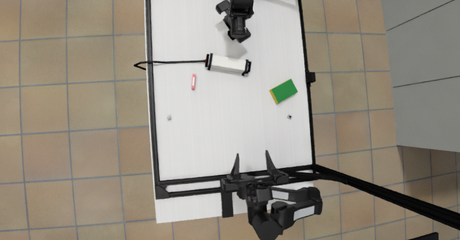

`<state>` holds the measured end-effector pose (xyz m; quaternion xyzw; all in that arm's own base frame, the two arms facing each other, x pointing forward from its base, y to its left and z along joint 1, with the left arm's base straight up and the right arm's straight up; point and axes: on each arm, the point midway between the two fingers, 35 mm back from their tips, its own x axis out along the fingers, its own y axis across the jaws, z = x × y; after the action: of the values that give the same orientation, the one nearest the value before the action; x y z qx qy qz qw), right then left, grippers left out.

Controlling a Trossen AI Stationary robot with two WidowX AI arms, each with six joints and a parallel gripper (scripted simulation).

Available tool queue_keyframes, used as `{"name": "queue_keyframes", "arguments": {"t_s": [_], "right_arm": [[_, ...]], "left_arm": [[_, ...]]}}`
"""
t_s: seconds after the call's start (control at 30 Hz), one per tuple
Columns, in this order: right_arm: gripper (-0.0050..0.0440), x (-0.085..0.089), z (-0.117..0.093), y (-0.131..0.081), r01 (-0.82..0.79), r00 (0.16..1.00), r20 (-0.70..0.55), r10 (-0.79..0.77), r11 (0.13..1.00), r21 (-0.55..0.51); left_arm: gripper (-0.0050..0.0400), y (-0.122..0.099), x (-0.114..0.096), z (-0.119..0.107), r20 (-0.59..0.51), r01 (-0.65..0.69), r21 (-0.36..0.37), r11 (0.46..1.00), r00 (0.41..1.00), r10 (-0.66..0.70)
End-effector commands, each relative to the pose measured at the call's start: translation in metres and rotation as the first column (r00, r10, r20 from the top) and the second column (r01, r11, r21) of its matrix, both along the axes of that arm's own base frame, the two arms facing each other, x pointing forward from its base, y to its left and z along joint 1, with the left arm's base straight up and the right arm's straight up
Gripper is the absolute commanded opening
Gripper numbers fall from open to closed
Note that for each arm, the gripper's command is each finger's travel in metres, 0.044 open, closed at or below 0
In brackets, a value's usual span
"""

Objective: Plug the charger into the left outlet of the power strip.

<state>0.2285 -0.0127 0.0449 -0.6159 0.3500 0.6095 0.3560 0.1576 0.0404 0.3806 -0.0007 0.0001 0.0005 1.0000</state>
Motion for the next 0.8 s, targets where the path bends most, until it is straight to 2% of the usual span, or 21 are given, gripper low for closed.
{"name": "queue_keyframes", "arguments": {"t_s": [0.0,0.77], "right_arm": [[-0.0050,-0.0031,-0.0002,-0.0022,0.001,1.000,0.001,-0.001,1.000,-0.004],[-0.0050,-0.0072,-0.0030,-0.0049,0.001,1.000,0.002,-0.001,1.000,-0.004]], "left_arm": [[0.0400,-0.0009,-0.0002,0.0025,0.001,0.001,0.006,1.000,1.000,-0.001],[0.0400,-0.0009,-0.0002,0.0025,0.001,0.001,0.006,1.000,1.000,-0.001]]}}
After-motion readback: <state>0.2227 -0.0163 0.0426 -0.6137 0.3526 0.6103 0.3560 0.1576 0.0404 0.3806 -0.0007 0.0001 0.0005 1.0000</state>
